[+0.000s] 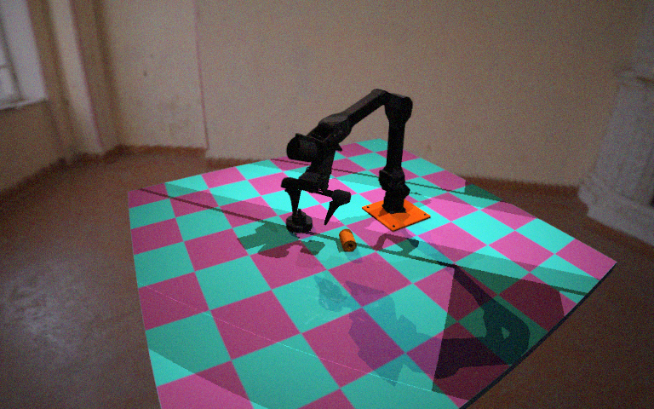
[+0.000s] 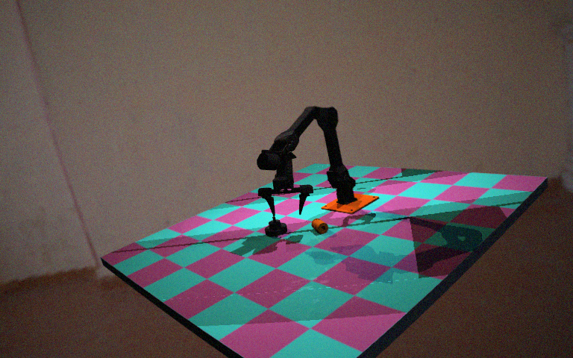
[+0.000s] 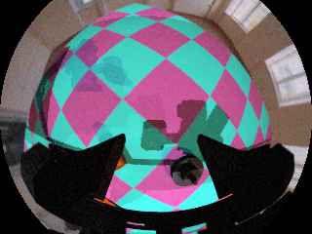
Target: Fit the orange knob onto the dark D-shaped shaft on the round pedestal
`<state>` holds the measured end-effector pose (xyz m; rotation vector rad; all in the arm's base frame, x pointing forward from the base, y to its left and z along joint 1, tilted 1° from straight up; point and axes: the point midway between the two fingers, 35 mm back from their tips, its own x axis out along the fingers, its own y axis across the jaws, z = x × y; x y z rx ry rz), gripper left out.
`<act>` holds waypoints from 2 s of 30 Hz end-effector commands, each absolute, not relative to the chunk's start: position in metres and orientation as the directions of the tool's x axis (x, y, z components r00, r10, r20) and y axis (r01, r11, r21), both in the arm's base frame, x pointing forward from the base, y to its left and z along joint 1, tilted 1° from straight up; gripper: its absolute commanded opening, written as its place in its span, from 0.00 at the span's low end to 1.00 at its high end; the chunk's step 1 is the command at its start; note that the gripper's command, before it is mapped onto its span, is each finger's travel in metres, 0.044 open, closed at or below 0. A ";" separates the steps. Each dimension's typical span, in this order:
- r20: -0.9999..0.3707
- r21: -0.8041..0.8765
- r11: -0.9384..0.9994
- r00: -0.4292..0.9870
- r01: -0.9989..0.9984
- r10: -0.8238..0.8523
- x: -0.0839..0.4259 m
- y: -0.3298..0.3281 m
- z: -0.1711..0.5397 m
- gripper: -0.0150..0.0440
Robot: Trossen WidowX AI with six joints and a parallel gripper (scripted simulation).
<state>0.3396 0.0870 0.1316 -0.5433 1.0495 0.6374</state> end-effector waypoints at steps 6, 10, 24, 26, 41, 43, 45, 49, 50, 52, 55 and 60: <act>-1.000 -0.025 0.266 0.029 -0.964 0.012 0.248 0.138 0.114 1.00; -1.000 -0.025 0.266 0.029 -0.964 0.012 0.248 0.138 0.114 1.00; -1.000 -0.025 0.266 0.029 -0.964 0.012 0.249 0.138 0.090 1.00; -1.000 -0.025 0.266 0.029 -0.964 0.012 0.249 0.138 0.089 1.00; -1.000 -0.024 0.266 0.029 -0.964 0.012 0.251 0.139 0.064 1.00; -1.000 -0.024 0.266 0.029 -0.964 0.012 0.251 0.139 0.061 1.00; -1.000 -0.024 0.266 0.029 -0.964 0.012 0.251 0.139 0.058 1.00; -1.000 -0.024 0.266 0.029 -0.964 0.012 0.251 0.139 0.051 1.00; -1.000 -0.024 0.266 0.029 -0.964 0.012 0.251 0.139 0.050 1.00; -1.000 -0.024 0.266 0.029 -0.964 0.012 0.250 0.139 0.047 1.00; -1.000 -0.024 0.266 0.029 -0.964 0.012 0.250 0.139 0.044 1.00; -1.000 -0.024 0.266 0.029 -0.964 0.012 0.250 0.139 0.044 0.78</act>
